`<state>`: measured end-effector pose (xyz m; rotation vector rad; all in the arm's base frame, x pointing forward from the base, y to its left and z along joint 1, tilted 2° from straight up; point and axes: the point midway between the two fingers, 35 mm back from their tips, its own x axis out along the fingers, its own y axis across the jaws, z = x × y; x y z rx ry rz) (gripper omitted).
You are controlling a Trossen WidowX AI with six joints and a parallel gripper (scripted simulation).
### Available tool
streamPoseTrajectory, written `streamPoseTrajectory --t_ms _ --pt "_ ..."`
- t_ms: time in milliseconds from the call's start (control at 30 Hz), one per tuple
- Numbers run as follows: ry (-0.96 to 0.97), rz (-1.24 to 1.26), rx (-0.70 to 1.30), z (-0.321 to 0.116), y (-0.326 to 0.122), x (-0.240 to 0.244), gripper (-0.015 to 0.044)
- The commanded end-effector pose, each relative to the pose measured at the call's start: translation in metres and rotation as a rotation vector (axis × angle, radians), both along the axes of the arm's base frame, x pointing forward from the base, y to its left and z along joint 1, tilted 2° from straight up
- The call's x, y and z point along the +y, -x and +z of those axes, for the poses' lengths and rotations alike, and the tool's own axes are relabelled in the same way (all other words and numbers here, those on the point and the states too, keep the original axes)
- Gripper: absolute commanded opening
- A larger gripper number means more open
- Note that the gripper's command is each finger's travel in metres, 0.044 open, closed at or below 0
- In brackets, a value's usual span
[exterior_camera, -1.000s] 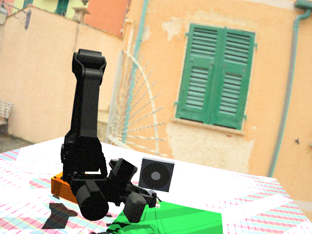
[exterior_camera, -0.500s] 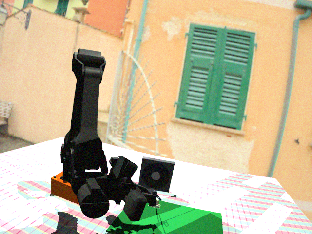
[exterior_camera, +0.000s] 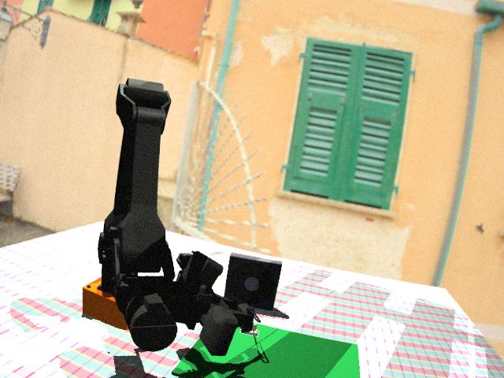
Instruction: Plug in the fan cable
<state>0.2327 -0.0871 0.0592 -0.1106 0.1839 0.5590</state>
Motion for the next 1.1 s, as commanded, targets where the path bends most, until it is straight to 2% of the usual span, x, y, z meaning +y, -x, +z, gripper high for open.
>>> streamPoseTrajectory --t_ms 0,1067 --pt "-0.005 -0.001 0.003 -0.004 -0.001 0.000 0.0000" --pt "-0.006 -0.001 0.003 -0.031 -0.001 -0.002 0.0000"
